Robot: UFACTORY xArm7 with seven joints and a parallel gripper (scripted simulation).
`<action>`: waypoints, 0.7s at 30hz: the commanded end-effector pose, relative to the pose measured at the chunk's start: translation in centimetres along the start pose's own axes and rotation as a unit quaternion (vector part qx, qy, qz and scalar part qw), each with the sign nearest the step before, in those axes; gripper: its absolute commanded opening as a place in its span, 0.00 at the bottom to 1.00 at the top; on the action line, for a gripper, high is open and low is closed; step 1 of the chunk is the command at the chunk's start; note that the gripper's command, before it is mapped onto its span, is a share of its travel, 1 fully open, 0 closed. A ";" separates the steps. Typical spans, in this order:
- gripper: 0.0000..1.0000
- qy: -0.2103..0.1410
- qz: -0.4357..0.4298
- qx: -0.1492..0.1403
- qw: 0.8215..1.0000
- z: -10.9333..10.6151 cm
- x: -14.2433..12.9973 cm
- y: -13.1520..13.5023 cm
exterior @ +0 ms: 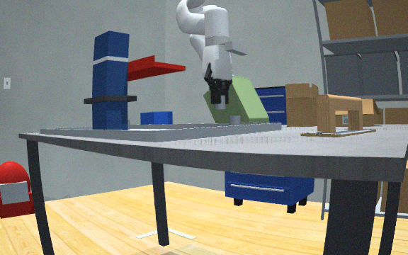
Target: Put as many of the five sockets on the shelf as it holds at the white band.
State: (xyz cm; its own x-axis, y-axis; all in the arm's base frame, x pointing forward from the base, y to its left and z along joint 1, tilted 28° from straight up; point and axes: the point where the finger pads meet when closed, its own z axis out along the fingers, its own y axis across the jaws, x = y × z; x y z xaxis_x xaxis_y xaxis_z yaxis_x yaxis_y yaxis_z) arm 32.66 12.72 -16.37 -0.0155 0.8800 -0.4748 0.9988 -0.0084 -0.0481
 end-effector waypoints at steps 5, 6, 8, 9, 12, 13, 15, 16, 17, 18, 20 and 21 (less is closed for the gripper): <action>0.00 0.002 0.000 -0.002 1.000 -0.2 0.1 0.1; 0.00 0.002 0.000 -0.002 1.000 -0.3 0.1 0.1; 0.00 0.002 0.000 -0.002 1.000 -0.4 0.1 0.0; 0.00 0.002 0.000 -0.002 1.000 -0.5 0.1 0.0; 0.00 0.002 0.000 -0.002 1.000 -0.8 0.1 -0.1; 0.00 0.002 0.000 -0.002 1.000 -1.0 0.1 -0.2; 0.00 0.002 0.000 -0.002 1.000 -1.3 0.1 -0.3; 0.00 0.002 0.000 -0.002 1.000 -1.5 0.1 -0.4; 0.00 0.002 0.000 -0.002 1.000 -1.7 0.1 -0.4; 0.00 0.002 0.000 -0.002 1.000 -1.9 0.1 -0.5; 0.00 0.002 0.000 -0.002 1.000 -2.4 0.1 -0.7; 0.00 0.002 0.000 -0.002 1.000 -2.4 0.1 -0.7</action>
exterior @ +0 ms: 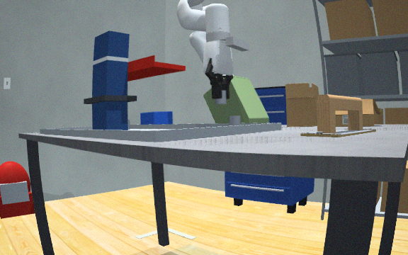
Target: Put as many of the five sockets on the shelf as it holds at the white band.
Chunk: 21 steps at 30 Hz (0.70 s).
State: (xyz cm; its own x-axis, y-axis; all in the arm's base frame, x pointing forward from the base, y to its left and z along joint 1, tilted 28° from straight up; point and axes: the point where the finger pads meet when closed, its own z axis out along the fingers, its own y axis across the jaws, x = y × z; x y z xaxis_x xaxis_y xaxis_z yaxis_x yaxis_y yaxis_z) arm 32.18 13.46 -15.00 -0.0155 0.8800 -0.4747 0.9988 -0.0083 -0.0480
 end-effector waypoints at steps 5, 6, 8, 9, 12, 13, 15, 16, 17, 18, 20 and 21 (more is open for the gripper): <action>0.00 0.002 0.000 -0.002 1.000 -2.1 0.1 -0.6; 0.00 0.002 0.000 -0.002 1.000 -2.4 0.1 -0.7; 0.00 0.002 0.000 -0.002 1.000 -3.1 0.1 -1.0; 0.00 0.002 0.000 -0.002 1.000 -3.5 0.1 -1.1; 0.00 0.002 0.000 -0.002 1.000 -4.7 0.1 -1.6; 0.00 0.002 0.000 -0.002 1.000 -5.1 0.1 -1.7; 0.00 0.002 0.000 -0.002 1.000 -6.0 0.1 -2.1; 0.00 0.002 0.000 -0.002 1.000 -6.5 0.1 -2.2; 0.00 0.002 0.000 -0.002 1.000 -6.5 0.1 -2.2; 0.00 0.002 0.000 -0.002 1.000 -6.5 0.1 -2.2; 0.00 0.002 0.000 -0.002 1.000 -7.4 0.1 -2.6; 0.00 0.002 0.000 -0.002 1.000 -7.8 0.1 -2.7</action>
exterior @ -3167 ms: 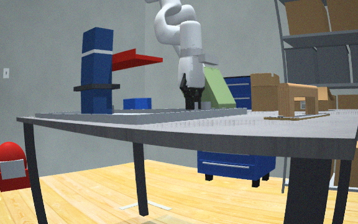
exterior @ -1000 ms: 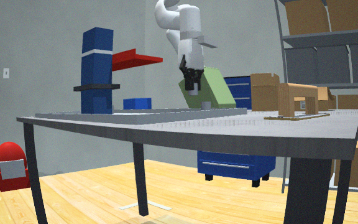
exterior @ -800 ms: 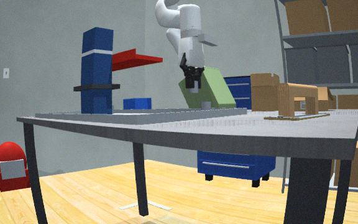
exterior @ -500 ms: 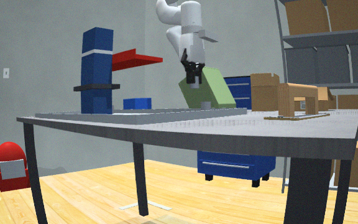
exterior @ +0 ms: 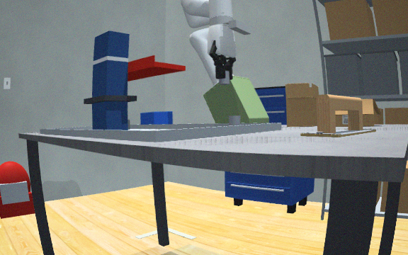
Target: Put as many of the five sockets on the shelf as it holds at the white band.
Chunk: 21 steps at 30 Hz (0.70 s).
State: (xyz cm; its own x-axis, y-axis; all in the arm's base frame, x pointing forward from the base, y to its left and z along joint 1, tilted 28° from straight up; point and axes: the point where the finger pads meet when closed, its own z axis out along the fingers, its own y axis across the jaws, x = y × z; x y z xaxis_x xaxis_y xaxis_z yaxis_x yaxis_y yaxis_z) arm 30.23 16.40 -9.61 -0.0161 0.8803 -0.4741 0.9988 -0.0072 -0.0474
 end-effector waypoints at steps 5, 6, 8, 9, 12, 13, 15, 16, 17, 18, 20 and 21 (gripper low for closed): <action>0.00 0.001 0.000 -0.001 1.000 -4.2 0.0 -1.4; 0.00 0.001 0.000 -0.001 1.000 -4.6 0.0 -1.6; 0.00 0.001 0.000 -0.001 1.000 -5.5 0.0 -1.9; 0.00 0.001 0.000 -0.001 1.000 -6.0 0.0 -2.1; 0.00 0.001 0.000 -0.001 1.000 -7.3 0.0 -2.5; 0.00 0.001 0.000 -0.001 1.000 -7.3 0.0 -2.5; 0.00 0.001 0.000 -0.001 1.000 -7.7 0.0 -2.7; 0.00 0.001 0.000 -0.001 1.000 -8.0 0.0 -2.8; 0.00 0.001 0.000 -0.001 1.000 -8.4 0.0 -2.9; 0.00 0.001 0.000 -0.001 1.000 -8.7 0.0 -3.1; 0.00 0.001 0.000 -0.001 1.000 -9.3 0.0 -3.3; 0.00 0.001 0.000 -0.001 1.000 -9.6 0.0 -3.4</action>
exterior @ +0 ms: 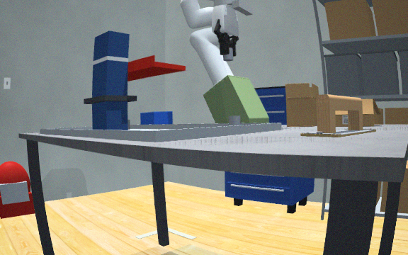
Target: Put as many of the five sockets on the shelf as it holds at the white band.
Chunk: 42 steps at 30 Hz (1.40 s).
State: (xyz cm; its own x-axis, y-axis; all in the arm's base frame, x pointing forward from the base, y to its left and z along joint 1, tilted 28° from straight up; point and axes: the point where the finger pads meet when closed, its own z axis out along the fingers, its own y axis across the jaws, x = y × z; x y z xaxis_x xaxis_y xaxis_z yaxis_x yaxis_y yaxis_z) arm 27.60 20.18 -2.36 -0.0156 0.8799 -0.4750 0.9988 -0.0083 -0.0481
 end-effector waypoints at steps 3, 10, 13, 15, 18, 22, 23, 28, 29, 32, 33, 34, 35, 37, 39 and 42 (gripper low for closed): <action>0.00 0.002 0.000 -0.002 1.000 -2.3 0.1 -0.7; 0.00 0.002 0.000 -0.002 1.000 -3.1 0.1 -1.0; 0.00 0.002 0.000 -0.002 1.000 -3.4 0.1 -1.1; 0.00 0.002 0.000 -0.002 1.000 -3.5 0.1 -1.1; 0.00 0.002 0.000 -0.002 1.000 -3.5 0.1 -1.1; 0.00 0.002 0.000 -0.002 1.000 -3.6 0.1 -1.1; 0.00 0.002 0.000 -0.002 1.000 -3.6 0.1 -1.1; 0.00 0.002 0.000 -0.002 1.000 -3.6 0.1 -1.1; 0.00 0.002 0.000 -0.002 1.000 -3.6 0.1 -1.1; 0.00 0.002 0.000 -0.002 1.000 -3.6 -0.1 -1.1; 0.00 0.002 0.000 -0.003 1.000 -3.7 -1.0 -0.6; 0.00 0.001 0.000 -0.004 1.000 -3.8 -3.0 0.2; 0.00 0.001 0.000 -0.005 1.000 -3.9 -5.7 1.1; 0.00 0.001 0.000 -0.005 1.000 -3.9 -5.7 1.1; 0.00 0.000 0.000 -0.005 1.000 -3.8 -8.7 1.8; 0.00 0.001 0.000 -0.004 1.000 -3.7 -11.3 2.1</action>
State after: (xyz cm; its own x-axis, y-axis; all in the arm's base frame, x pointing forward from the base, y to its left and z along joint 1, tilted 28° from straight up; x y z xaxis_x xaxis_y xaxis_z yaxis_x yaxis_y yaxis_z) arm 28.97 15.66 3.71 -0.0089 0.8757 -0.4828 0.9989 -0.0148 -0.0452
